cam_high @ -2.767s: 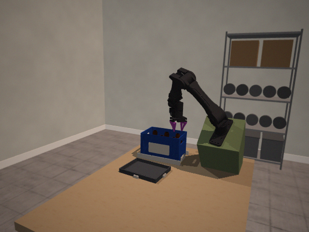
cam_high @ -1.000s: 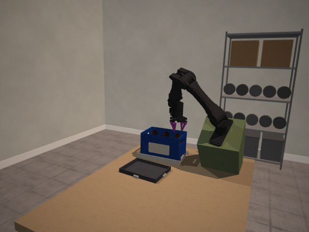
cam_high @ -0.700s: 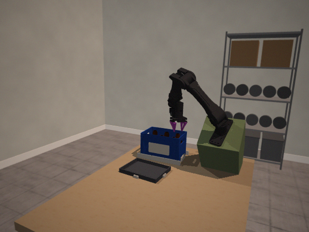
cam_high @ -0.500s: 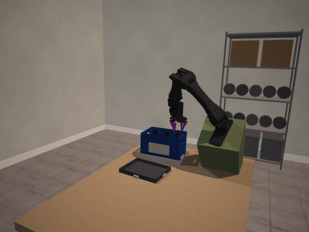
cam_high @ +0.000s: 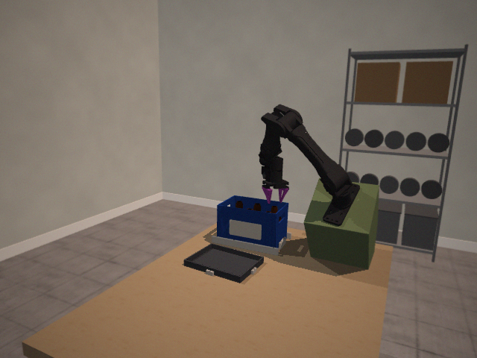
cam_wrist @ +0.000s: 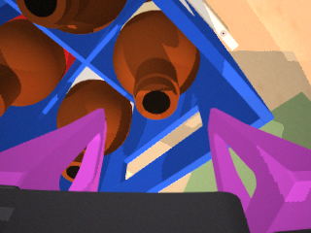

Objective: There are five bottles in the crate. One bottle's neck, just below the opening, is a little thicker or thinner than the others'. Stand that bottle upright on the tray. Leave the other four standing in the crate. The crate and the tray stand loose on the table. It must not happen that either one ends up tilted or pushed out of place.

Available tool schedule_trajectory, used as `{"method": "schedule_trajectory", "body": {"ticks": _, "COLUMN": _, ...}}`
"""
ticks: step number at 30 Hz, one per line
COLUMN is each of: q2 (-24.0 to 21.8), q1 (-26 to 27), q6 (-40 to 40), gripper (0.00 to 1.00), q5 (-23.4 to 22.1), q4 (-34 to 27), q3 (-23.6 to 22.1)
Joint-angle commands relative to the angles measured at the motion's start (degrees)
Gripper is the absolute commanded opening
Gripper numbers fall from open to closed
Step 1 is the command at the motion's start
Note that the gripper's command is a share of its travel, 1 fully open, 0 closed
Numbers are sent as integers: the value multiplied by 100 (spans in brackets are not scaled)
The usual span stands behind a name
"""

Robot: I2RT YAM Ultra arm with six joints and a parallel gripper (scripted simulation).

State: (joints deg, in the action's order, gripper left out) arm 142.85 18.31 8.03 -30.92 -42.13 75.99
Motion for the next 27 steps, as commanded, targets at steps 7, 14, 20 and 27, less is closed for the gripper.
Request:
{"method": "schedule_trajectory", "body": {"ticks": 7, "q2": -168, "q1": 26, "q6": 45, "gripper": 61, "q5": -16, "q4": 45, "q3": 8}}
{"method": "schedule_trajectory", "body": {"ticks": 14, "q2": -168, "q1": 26, "q6": 45, "gripper": 61, "q5": -16, "q4": 45, "q3": 8}}
{"method": "schedule_trajectory", "body": {"ticks": 20, "q2": -168, "q1": 24, "q6": 46, "gripper": 61, "q5": -17, "q4": 49, "q3": 5}}
{"method": "schedule_trajectory", "body": {"ticks": 27, "q2": -147, "q1": 31, "q6": 58, "gripper": 61, "q5": -25, "q4": 110, "q3": -65}}
